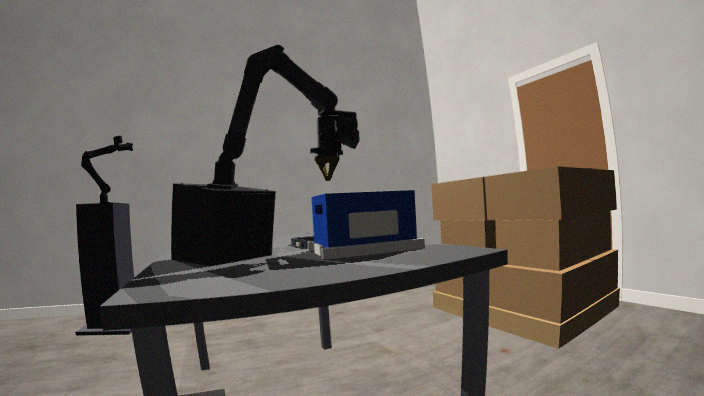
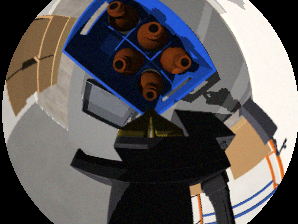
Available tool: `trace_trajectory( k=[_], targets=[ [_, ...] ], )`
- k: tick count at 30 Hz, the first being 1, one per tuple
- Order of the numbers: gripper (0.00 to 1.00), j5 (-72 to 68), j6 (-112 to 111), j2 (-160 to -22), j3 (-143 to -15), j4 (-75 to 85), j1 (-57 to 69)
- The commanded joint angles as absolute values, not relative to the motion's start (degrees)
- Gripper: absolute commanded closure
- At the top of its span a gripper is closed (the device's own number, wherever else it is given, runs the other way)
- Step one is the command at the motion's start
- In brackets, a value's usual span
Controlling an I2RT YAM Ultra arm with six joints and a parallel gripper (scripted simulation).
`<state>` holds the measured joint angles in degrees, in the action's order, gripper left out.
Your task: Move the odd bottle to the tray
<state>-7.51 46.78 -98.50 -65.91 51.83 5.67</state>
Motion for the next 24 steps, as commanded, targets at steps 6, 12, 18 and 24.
trace_trajectory(
  k=[6,12,18,24],
  targets=[
    [0.39,-7.89,47.05,-96.57,-65.87,52.46,6.59],
    [0.39,-7.89,47.05,-96.57,-65.87,52.46,6.59],
    [0.39,-7.89,47.05,-96.57,-65.87,52.46,6.59],
    [0.39,-7.89,47.05,-96.57,-65.87,52.46,6.59]
  ],
)
